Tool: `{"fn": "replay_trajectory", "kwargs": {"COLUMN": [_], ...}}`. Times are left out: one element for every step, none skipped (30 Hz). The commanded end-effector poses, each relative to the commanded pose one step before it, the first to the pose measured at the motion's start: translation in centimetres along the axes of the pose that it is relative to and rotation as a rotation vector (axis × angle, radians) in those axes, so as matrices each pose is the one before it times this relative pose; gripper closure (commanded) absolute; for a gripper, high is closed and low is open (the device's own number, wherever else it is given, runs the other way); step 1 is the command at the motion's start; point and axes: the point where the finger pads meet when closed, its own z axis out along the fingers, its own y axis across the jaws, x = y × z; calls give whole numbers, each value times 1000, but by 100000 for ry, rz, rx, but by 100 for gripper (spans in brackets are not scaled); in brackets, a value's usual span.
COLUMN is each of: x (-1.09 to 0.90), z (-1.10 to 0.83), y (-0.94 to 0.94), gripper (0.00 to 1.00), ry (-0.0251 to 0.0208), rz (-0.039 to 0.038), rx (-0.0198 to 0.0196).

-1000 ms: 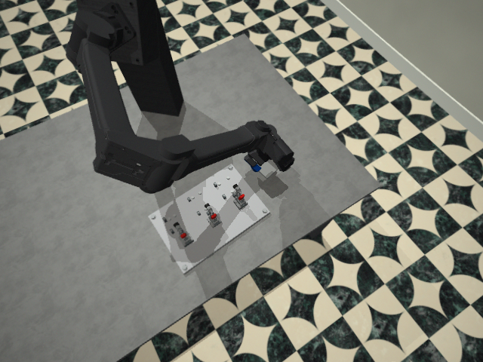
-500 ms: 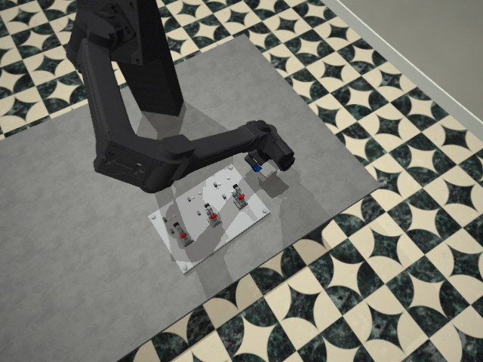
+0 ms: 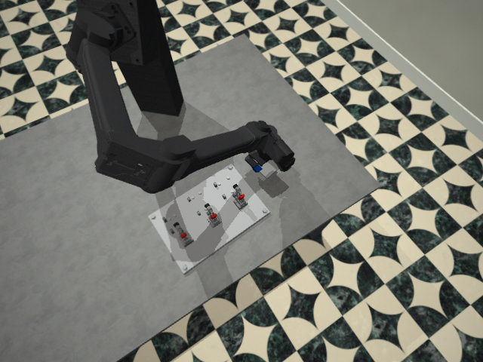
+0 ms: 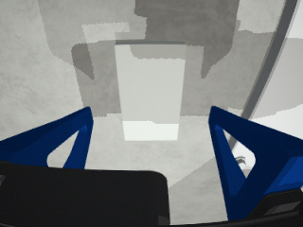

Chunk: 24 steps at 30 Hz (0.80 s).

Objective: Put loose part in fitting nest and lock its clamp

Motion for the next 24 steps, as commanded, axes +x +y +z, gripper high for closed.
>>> {"fn": "replay_trajectory", "kwargs": {"x": [402,0,0,0,0,-1,-11,-78,0,0,-688,449,290,77,0,0,0,-43,-513,-159,-37,26,63,28], "z": [1233,156,168,178,185,188,165,25,0,0,-1013,796,725,292,124,106,87,52,-539,-420,-128,49,72,7], "y": [-292,7,6,6,6,6,32,187,0,0,1159,-536,-650,-172,1,1,1,-26,387,323,129,-11,-85,-5], "gripper": [8,8,8,8,8,8,8,8,8,8,8,8,8,8,8,8,8,8,8,8,8,8,8,8], "ry": [740,-2,0,0,-1,0,-42,-285,0,0,-2191,1221,1025,274,3,3,2,-53,-1212,-553,-191,51,224,99], "rz": [124,-1,-1,-1,-1,-1,-33,-220,0,0,-1292,546,786,207,-1,-1,-1,60,-277,-590,-184,404,165,-66], "rx": [547,-10,1,1,2,1,-29,-209,0,0,-1373,659,756,222,18,15,10,25,-552,-502,-178,48,158,2]}}
